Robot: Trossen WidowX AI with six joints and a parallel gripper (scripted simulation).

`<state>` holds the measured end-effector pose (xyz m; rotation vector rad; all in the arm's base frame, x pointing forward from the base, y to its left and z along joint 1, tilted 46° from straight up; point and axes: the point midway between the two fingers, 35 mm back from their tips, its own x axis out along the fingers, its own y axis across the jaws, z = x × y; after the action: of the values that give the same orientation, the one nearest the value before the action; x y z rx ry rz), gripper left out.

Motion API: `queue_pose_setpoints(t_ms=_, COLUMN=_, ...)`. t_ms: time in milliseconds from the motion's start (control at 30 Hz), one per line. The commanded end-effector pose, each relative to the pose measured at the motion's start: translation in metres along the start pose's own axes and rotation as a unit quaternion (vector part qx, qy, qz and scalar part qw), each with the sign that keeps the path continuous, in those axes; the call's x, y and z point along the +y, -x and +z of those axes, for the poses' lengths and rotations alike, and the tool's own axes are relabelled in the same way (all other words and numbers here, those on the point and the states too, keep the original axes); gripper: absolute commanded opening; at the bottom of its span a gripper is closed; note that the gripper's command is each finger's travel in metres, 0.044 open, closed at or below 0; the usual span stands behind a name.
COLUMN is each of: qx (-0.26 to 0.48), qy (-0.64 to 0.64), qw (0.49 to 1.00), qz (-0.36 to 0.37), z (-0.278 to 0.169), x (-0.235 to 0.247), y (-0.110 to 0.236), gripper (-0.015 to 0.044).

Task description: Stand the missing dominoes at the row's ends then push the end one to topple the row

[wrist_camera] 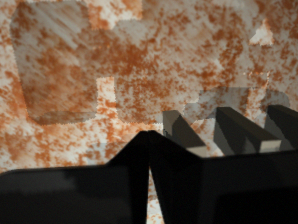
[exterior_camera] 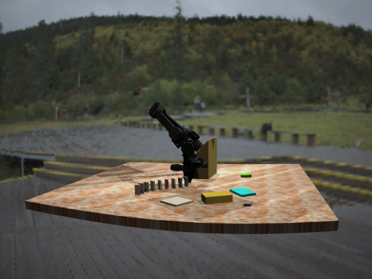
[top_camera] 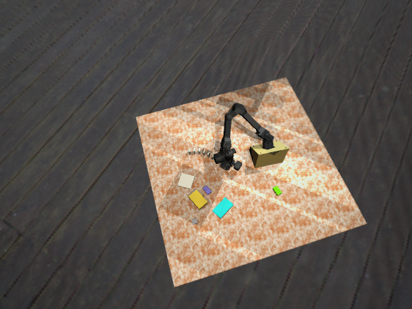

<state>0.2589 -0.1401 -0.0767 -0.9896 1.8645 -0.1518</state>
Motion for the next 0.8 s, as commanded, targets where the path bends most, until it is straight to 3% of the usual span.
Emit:
queue_pose_setpoints(t_ms=0, qx=0.0, qy=-0.003, qw=1.0, qz=-0.002, z=-0.001, x=-0.012, y=0.001, gripper=0.0)
queue_pose_setpoints(t_ms=200, qx=-0.001, qy=0.001, qw=1.0, qz=0.0, z=0.001, x=-0.01, y=0.001, gripper=0.0)
queue_pose_setpoints(t_ms=533, qx=-0.001, qy=-0.003, qw=1.0, qz=-0.002, z=-0.001, x=-0.034, y=0.059, gripper=0.0)
queue_pose_setpoints(t_ms=767, qx=0.0, qy=-0.003, qw=1.0, qz=-0.003, z=-0.002, x=-0.035, y=0.061, gripper=0.0)
